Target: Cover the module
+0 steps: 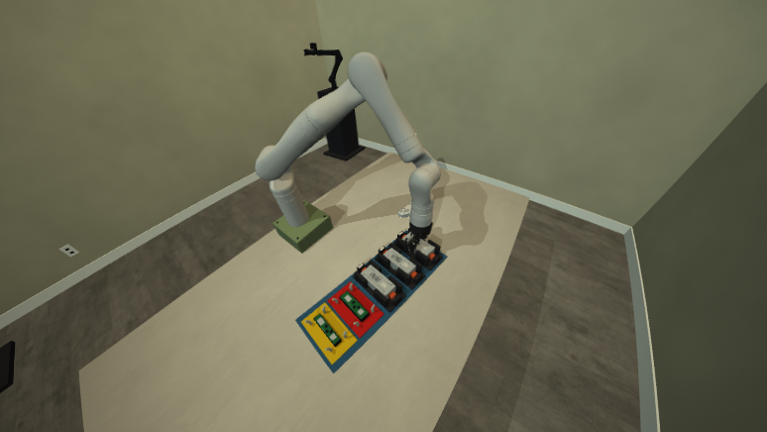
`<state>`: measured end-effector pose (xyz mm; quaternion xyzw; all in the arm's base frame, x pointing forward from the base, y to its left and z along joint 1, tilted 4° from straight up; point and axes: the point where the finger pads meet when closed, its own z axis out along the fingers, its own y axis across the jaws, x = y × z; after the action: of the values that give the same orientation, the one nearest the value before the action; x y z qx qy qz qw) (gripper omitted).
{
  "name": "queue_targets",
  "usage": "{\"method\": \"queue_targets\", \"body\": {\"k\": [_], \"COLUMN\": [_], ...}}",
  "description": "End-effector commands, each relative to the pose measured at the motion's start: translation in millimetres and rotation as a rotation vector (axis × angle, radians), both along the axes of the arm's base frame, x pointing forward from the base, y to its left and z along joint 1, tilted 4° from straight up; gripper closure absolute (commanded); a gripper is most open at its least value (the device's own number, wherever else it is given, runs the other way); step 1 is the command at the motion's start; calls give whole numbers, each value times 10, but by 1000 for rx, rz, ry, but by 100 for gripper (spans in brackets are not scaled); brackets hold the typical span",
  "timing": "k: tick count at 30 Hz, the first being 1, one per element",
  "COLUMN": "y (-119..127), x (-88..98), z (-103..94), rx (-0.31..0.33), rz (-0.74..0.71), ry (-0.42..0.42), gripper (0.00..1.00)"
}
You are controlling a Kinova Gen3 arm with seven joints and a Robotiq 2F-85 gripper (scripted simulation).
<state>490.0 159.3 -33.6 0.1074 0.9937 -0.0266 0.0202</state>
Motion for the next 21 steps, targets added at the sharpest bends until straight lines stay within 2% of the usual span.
{"method": "queue_targets", "body": {"k": [1,16,17,21], "y": [3,3,3,3], "x": [5,5,5,5], "z": [7,7,7,7], "rx": [1,1,1,1], "rz": [0,0,0,0], "ry": [-2,-2,-2,-2], "gripper": [100,100,0,0]}}
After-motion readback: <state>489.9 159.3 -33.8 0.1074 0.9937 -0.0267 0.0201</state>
